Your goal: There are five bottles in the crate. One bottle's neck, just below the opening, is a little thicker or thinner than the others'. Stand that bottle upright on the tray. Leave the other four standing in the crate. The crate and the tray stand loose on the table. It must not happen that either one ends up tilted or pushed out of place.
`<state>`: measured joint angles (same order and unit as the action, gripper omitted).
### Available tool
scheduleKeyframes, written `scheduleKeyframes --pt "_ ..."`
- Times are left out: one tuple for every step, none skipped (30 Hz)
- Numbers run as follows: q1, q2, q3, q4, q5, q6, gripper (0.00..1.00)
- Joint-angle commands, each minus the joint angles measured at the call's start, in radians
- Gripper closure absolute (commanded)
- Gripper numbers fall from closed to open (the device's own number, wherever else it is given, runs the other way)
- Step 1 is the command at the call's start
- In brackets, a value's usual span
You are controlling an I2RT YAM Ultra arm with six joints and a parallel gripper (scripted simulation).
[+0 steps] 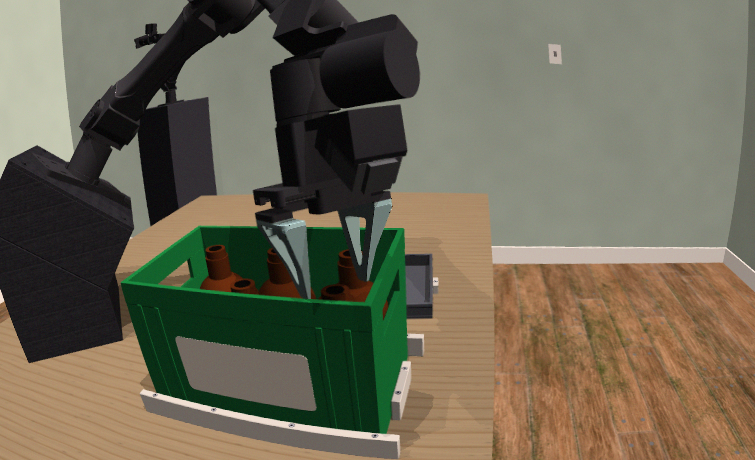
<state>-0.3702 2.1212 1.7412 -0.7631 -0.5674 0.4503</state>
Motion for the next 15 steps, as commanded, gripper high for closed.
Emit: scheduleKeyframes --pt "-0.016 -0.001 -0.003 0.029 0.013 0.014 0.39" --pt "-0.011 -0.005 -0.009 0.032 0.014 0.015 0.39" --pt "-0.006 -0.002 -0.011 0.035 0.014 0.016 0.39" --pt "-0.006 -0.002 -0.011 0.035 0.014 0.016 0.39" --pt "-0.006 -0.002 -0.011 0.035 0.014 0.016 0.39" --pt "-0.008 0.005 -0.006 0.039 0.015 0.018 0.39" --pt "-0.007 0.012 -0.018 0.042 0.015 0.019 0.39" --pt "-0.006 0.015 -0.027 0.044 0.016 0.02 0.39" --pt "-0.005 0.016 -0.022 0.048 0.016 0.022 0.39" --pt "-0.003 0.017 -0.016 0.051 0.017 0.023 0.39" --pt "-0.001 0.018 -0.019 0.054 0.017 0.024 0.39" --pt "0.0 0.016 -0.027 0.056 0.018 0.025 0.39" --pt "0.001 0.008 -0.023 0.058 0.018 0.026 0.39" --pt "0.002 0.008 -0.012 0.061 0.019 0.028 0.39" --pt "0.002 0.008 -0.013 0.063 0.019 0.028 0.39"
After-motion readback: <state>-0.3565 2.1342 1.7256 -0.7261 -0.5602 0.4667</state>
